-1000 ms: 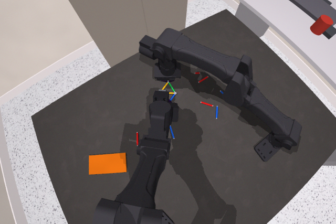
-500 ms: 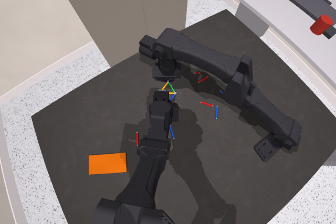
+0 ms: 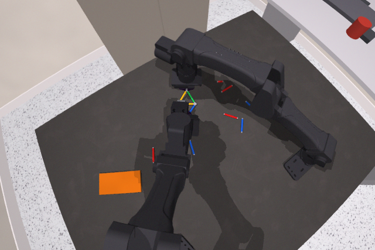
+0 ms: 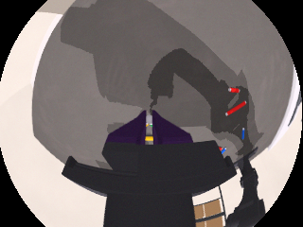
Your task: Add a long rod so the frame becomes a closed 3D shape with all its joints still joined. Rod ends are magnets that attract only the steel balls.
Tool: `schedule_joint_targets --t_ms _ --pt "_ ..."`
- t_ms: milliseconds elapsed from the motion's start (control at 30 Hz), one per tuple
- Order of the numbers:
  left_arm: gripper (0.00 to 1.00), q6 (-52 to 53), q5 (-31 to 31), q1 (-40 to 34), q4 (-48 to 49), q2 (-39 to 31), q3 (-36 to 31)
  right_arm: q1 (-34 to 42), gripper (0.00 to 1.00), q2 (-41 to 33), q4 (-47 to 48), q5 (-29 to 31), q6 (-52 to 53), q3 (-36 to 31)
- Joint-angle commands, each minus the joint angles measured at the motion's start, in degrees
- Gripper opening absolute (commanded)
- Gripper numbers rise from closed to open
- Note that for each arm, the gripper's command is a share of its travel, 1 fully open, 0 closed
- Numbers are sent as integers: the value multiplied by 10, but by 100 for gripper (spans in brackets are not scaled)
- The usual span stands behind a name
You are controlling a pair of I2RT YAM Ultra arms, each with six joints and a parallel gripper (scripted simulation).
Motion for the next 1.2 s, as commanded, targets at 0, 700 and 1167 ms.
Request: schedule_joint_targets --t_ms 0,700,1167 --pt "0 0 0 0 3 -4 3 8 0 -17 -18 -3 6 11" --pt "0 0 0 0 3 -4 3 18 0 -53 -31 -3 18 -13" --pt "0 0 0 0 3 -4 3 32 0 -83 -31 -25 20 -54"
